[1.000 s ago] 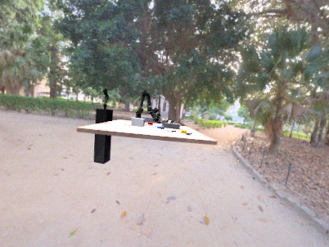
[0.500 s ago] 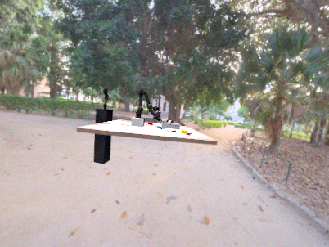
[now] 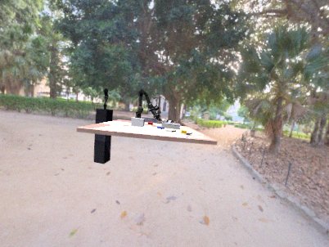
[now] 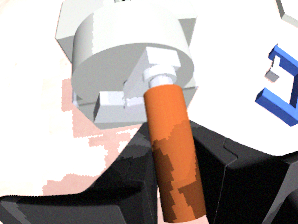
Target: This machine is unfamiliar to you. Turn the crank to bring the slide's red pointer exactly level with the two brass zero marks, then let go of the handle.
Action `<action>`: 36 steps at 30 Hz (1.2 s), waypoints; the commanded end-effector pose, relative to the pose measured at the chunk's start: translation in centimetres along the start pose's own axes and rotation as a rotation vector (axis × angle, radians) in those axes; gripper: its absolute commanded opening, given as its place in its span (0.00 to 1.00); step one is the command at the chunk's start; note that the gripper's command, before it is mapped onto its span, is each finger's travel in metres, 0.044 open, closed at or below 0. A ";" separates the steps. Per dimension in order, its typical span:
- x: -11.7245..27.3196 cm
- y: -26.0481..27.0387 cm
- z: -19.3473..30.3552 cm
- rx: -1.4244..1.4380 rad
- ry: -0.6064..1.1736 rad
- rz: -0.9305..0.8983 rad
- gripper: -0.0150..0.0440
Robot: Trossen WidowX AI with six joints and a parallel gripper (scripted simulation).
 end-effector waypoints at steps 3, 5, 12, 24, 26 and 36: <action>0.3 0.8 -0.3 0.000 -0.011 -0.018 0.25; 0.3 0.9 -0.4 0.000 -0.011 -0.018 0.25; 0.3 1.1 -0.4 0.000 -0.011 -0.018 0.25; 0.2 1.5 -0.4 0.000 -0.011 -0.018 0.25; 0.2 1.5 -0.3 0.000 -0.011 -0.018 0.25; 0.1 2.1 -0.3 -0.001 -0.011 -0.019 0.25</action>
Point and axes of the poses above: the point midway between the two fingers, 35 mm back from their tips, its own x axis back along the fingers, its own y axis across the jaws, z = x × y, the point moved 5 cm from there along x, back along the fingers, and after that the axes turned 8 degrees about x, right-handed, at the moved point
